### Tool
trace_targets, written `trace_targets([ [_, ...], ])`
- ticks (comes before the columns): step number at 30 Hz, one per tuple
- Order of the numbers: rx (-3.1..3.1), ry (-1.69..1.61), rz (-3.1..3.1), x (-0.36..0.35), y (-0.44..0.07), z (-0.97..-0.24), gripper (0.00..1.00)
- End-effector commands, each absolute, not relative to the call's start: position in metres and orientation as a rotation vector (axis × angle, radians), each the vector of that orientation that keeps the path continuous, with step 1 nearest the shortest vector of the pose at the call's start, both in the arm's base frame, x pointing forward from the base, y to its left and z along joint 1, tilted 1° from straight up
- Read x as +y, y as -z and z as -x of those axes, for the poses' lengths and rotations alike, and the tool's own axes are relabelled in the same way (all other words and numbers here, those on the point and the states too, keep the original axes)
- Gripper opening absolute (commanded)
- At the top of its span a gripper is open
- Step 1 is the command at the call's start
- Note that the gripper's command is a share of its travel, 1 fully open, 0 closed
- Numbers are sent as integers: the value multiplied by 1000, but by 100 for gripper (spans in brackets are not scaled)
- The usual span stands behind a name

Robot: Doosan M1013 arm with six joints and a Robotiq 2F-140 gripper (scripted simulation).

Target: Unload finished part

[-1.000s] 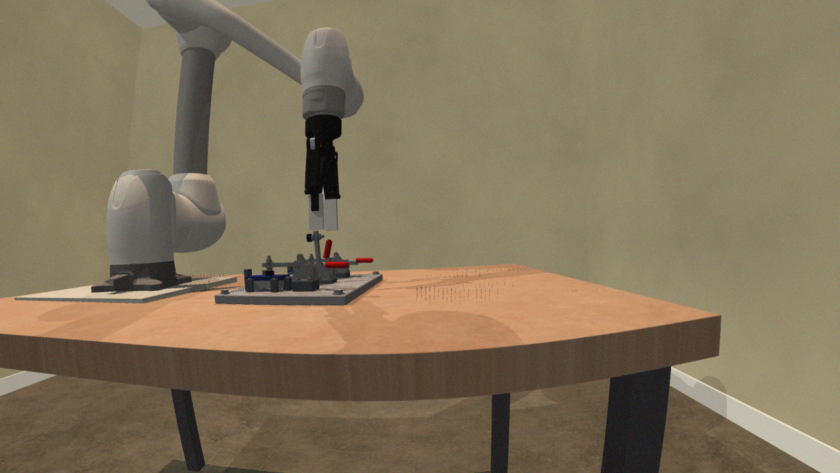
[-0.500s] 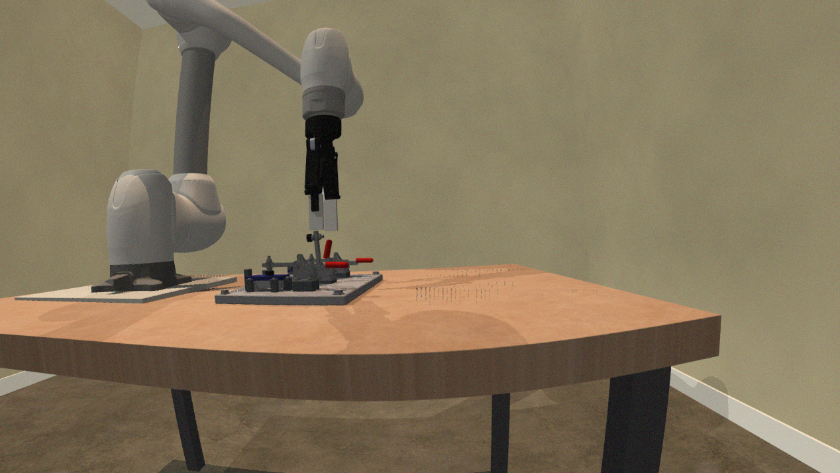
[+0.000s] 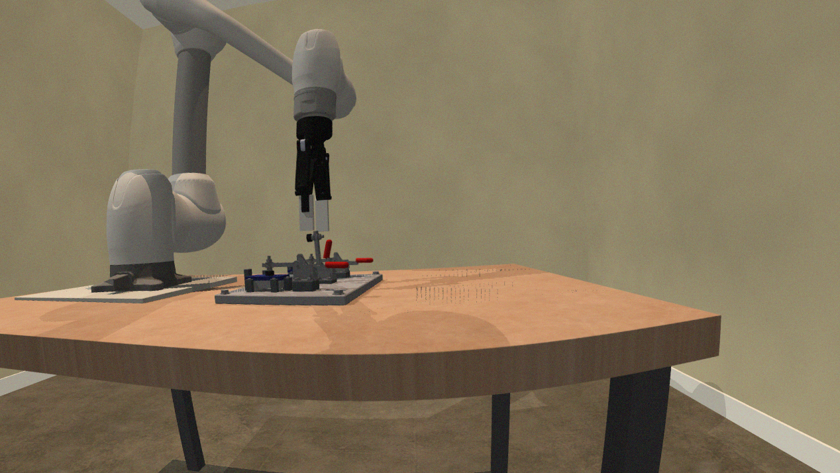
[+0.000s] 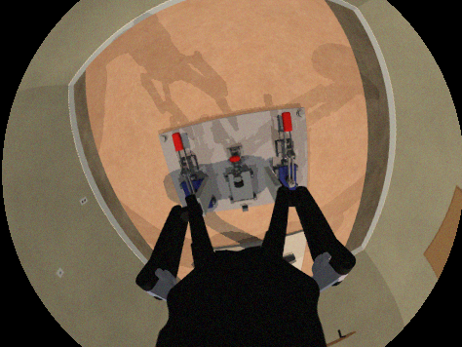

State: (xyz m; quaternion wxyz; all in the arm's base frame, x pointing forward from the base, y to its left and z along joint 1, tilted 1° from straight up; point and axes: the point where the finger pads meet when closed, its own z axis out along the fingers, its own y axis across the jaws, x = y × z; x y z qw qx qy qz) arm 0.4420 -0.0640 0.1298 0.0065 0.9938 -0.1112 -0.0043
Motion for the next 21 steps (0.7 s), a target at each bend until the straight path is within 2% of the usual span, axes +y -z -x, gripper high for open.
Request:
trace_targets([
  [1, -348, 13, -3109, -62, -130, -433, 58],
  [21, -348, 13, -3109, -50, -130, -381, 58],
])
